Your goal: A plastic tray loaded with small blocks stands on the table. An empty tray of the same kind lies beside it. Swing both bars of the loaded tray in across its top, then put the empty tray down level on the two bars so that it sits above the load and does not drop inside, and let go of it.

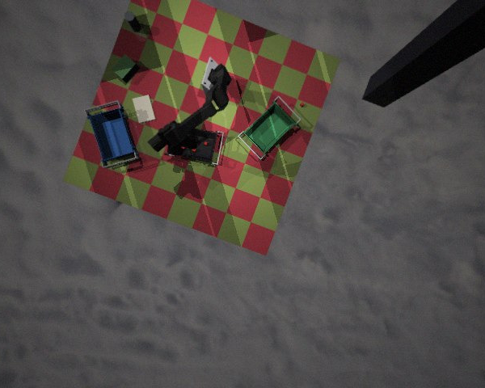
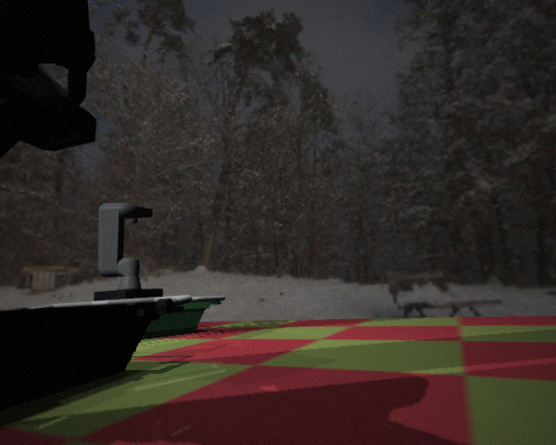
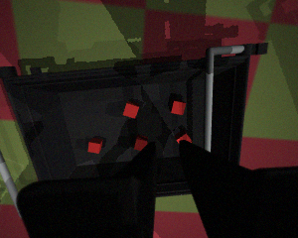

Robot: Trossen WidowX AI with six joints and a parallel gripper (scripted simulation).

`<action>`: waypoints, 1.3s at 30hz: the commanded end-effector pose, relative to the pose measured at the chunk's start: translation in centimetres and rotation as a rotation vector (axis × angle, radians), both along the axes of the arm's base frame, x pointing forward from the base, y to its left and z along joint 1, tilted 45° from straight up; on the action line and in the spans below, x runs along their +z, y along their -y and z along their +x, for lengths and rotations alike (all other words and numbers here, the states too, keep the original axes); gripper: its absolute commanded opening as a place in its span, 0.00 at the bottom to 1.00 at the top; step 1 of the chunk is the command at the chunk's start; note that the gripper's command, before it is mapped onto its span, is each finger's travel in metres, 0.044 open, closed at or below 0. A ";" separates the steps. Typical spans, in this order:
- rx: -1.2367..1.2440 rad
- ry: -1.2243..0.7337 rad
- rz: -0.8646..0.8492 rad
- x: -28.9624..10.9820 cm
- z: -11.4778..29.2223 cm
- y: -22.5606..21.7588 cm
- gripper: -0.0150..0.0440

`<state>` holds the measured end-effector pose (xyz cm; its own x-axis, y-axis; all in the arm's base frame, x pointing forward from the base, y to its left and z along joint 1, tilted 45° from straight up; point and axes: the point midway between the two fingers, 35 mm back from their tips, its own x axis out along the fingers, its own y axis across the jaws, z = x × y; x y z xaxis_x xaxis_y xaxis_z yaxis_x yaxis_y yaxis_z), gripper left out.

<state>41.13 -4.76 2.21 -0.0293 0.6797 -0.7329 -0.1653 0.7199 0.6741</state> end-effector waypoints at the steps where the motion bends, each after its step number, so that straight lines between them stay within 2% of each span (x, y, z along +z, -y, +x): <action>1: 0.009 0.008 0.000 3.9 -0.1 -5.8 0.39; 9: 0.022 0.008 0.031 10.3 -3.6 -16.0 0.39; 18: 0.023 0.008 0.033 10.3 -3.8 -16.5 0.39; 31: 0.023 0.008 0.035 6.5 -4.0 -20.3 0.39; 39: 0.023 0.008 0.035 6.3 -4.1 -20.5 0.39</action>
